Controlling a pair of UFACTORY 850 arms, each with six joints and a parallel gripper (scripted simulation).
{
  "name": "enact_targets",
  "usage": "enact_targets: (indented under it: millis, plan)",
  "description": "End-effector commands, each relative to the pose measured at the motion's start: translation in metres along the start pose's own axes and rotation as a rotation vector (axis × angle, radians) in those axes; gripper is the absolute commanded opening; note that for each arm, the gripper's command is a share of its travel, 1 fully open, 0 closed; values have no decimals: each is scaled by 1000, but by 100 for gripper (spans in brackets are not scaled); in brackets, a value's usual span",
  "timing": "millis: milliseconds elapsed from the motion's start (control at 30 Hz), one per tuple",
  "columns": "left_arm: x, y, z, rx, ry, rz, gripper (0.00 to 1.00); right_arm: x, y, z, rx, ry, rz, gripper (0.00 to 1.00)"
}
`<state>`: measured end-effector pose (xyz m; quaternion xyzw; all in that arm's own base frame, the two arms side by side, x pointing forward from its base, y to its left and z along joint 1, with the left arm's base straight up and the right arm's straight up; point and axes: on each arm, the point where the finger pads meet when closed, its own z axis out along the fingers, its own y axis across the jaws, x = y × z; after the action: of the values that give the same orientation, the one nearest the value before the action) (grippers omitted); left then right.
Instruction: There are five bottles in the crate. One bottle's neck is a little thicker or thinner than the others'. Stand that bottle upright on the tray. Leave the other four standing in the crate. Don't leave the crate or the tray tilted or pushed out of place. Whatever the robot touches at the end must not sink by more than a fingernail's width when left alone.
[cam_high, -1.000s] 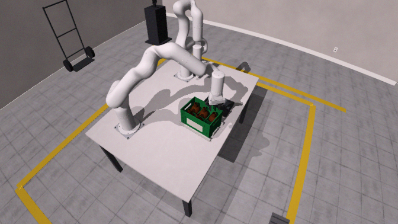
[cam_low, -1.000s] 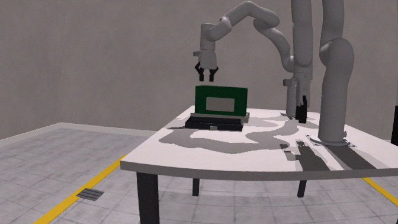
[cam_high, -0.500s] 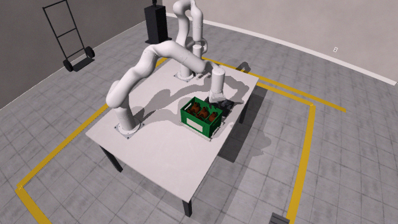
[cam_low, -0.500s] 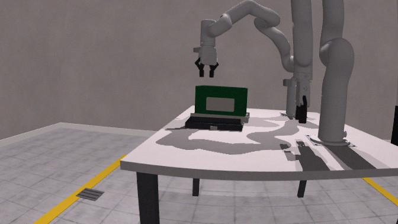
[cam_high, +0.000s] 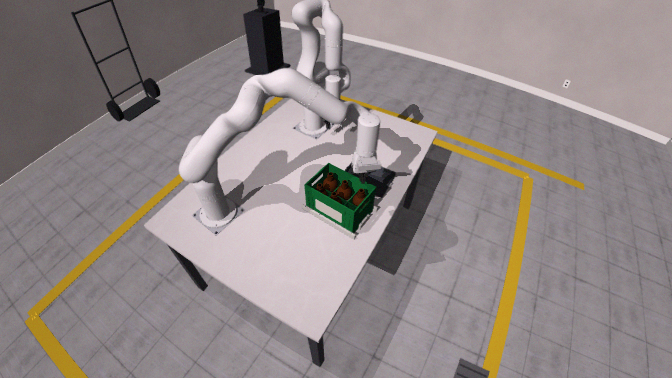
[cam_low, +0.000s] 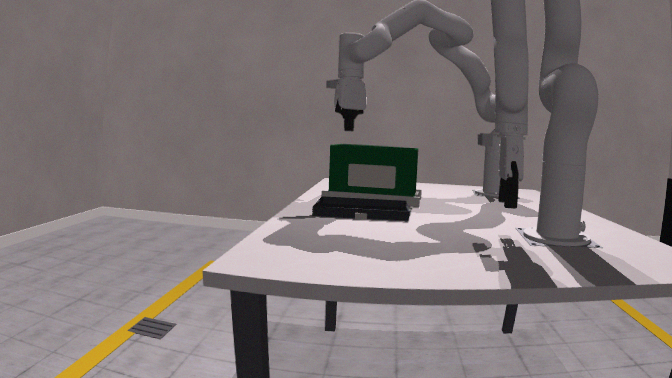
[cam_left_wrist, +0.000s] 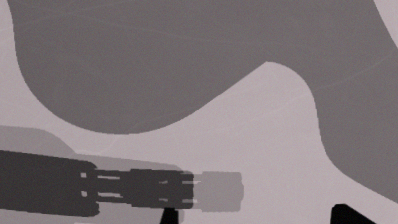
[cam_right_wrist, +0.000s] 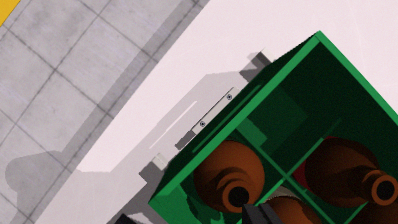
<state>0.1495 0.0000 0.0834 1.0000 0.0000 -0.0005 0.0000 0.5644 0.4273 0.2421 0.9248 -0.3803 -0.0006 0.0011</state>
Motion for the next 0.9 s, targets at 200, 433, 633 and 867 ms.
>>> enact_targets:
  millis: [200,433,633,867]
  plan:
    - [1,0,0,0,1,0,100,0,-1,-1,3,0,0,0]
    - [1,0,0,0,1,0,100,0,-1,-1,3,0,0,0]
    - [1,0,0,0,1,0,100,0,-1,-1,3,0,0,0]
    - [1,0,0,0,1,0,100,-18,43,-6,3,0,0,0]
